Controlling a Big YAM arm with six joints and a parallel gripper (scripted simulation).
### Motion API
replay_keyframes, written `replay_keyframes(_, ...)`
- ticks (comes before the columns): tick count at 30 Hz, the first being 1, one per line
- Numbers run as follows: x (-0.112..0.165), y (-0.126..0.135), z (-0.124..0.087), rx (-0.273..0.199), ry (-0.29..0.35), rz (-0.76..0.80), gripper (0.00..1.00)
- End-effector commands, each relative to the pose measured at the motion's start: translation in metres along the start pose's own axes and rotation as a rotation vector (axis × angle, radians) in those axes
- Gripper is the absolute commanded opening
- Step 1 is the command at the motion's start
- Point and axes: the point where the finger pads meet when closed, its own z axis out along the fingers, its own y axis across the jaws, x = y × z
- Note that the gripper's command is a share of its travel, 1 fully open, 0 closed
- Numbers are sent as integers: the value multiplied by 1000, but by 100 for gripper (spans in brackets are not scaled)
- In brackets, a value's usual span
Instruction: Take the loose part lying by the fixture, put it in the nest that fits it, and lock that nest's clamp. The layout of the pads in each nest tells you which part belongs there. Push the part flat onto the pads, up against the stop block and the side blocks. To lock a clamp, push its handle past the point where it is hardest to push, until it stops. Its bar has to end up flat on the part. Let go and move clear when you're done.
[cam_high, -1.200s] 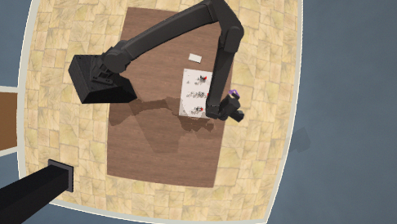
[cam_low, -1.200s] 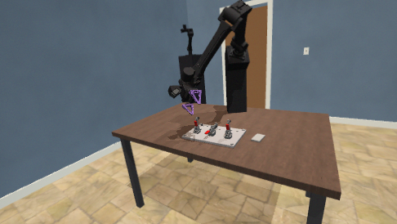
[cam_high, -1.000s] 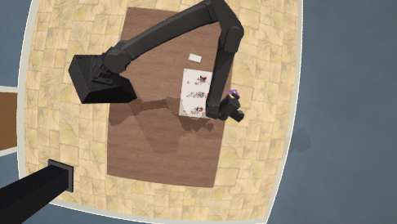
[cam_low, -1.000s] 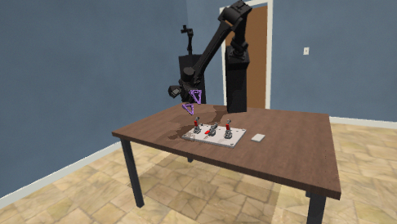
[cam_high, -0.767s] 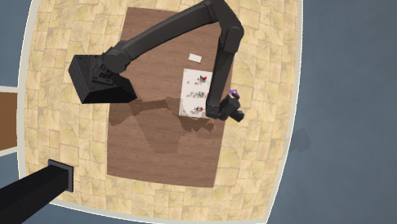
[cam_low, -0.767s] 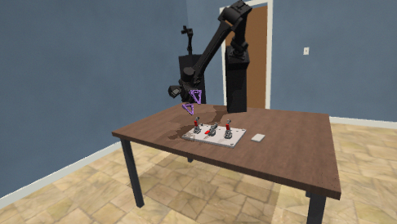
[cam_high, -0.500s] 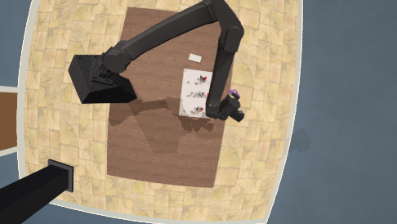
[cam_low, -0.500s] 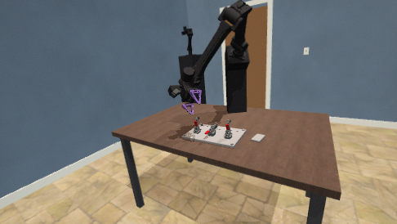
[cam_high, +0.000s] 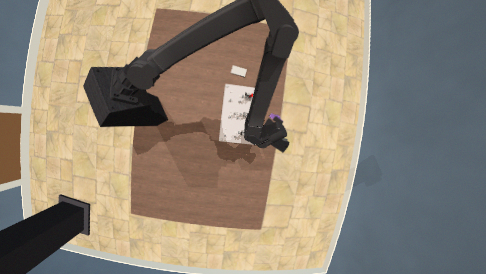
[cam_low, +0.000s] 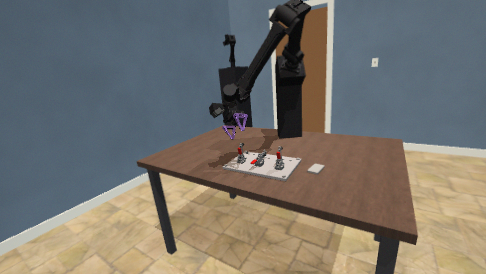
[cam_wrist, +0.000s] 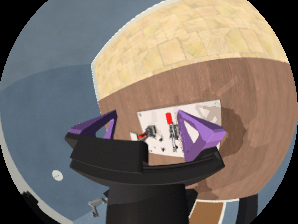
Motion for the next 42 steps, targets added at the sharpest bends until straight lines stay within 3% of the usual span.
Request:
replay_keyframes(1, -12, -1, -20, 66, -24, -104, 100)
replay_keyframes(2, -5, -12, -26, 113, -21, -129, 100)
replay_keyframes(4, -5, -12, -26, 113, -21, -129, 100)
replay_keyframes(5, 3, -23, -32, 162, -13, -154, 100)
replay_keyframes(7, 3, -23, -32, 162, -13, -154, 100)
replay_keyframes(8, 13, -33, -39, 212, 1, -180, 100)
replay_keyframes(10, 13, -33, -39, 212, 1, -180, 100)
replay_keyframes(11, 24, -44, -47, 261, 20, -206, 100)
replay_keyframes(15, 24, -44, -47, 261, 20, -206, 100)
replay_keyframes(16, 35, -54, -55, 309, 44, -233, 100)
replay_keyframes(17, 35, -54, -55, 309, 44, -233, 100)
replay_keyframes(18, 47, -63, -63, 354, 73, -258, 100)
replay_keyframes(20, 47, -63, -63, 354, 73, -258, 100)
replay_keyframes(21, 60, -71, -72, 395, 105, -282, 100)
replay_keyframes(23, 60, -71, -72, 395, 105, -282, 100)
replay_keyframes(26, 84, -84, -88, 464, 173, -324, 100)
replay_keyframes(32, 95, -89, -96, 490, 207, -342, 100)
replay_keyframes(35, 120, -99, -113, 543, 289, -381, 100)
replay_keyframes(40, 134, -103, -123, 565, 336, -400, 100)
replay_keyframes(42, 128, -101, -120, 564, 332, -412, 100)
